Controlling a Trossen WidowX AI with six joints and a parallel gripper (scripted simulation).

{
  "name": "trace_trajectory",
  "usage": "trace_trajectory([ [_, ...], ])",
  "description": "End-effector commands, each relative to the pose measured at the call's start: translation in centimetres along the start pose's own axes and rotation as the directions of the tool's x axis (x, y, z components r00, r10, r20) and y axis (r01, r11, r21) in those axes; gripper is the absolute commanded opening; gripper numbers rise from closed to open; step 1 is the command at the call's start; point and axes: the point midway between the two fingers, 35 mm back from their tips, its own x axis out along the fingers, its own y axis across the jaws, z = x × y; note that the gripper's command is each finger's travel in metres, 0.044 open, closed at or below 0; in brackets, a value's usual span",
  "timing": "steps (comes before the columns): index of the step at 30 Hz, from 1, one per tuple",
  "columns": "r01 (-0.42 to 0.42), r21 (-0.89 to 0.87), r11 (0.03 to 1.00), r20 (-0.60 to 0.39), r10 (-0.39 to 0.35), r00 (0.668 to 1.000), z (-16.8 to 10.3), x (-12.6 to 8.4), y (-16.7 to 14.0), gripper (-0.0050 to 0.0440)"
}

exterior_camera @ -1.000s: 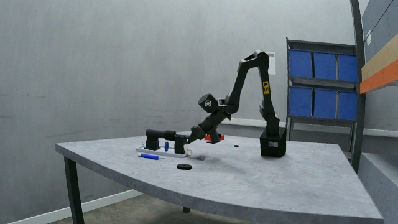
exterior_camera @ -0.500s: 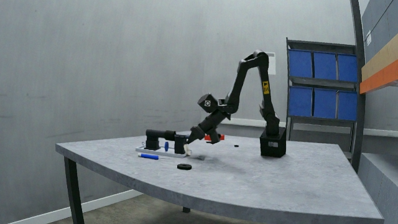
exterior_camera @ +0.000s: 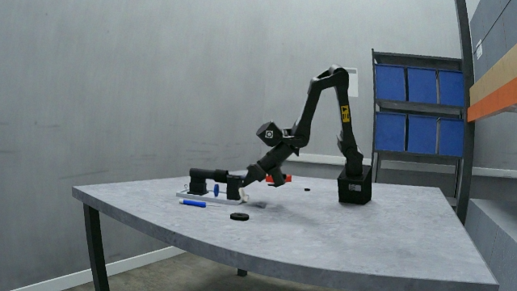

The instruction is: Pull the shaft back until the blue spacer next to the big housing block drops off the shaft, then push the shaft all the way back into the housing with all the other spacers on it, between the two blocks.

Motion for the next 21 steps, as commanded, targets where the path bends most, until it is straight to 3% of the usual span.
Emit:
trace_trajectory([
  [1,0.009,-0.001,1.000,-0.039,-0.009,0.999,-1.63,0.04,-0.33,-0.0050],
  [21,0.008,-0.001,1.000,-0.040,-0.008,0.999,-1.77,0.14,-0.33,-0.0050],
])
